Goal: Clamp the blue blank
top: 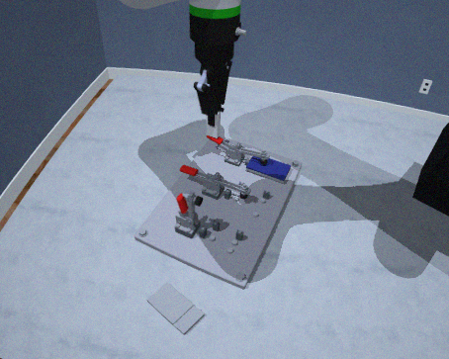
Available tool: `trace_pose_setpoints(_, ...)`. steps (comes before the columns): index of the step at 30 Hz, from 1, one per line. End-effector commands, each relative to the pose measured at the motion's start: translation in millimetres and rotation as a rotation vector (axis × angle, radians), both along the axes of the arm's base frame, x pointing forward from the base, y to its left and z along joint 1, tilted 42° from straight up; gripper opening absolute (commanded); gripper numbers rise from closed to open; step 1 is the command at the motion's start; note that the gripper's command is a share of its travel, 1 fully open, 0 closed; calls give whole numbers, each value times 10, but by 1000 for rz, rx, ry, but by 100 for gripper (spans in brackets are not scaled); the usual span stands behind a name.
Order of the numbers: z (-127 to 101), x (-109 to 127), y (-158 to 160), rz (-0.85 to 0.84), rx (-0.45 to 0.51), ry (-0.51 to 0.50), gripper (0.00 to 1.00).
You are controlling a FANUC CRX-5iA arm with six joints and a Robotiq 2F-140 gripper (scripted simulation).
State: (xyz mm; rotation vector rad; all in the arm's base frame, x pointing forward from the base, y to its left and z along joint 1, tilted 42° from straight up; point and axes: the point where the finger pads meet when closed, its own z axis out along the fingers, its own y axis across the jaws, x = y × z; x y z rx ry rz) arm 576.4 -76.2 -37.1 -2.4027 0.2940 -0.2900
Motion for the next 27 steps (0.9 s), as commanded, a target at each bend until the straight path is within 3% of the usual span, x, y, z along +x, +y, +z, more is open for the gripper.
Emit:
trace_pose_setpoints(1,1,1,-3,0,0,0,0)
trace_pose_setpoints(27,-27,11,20,0,0,0,0)
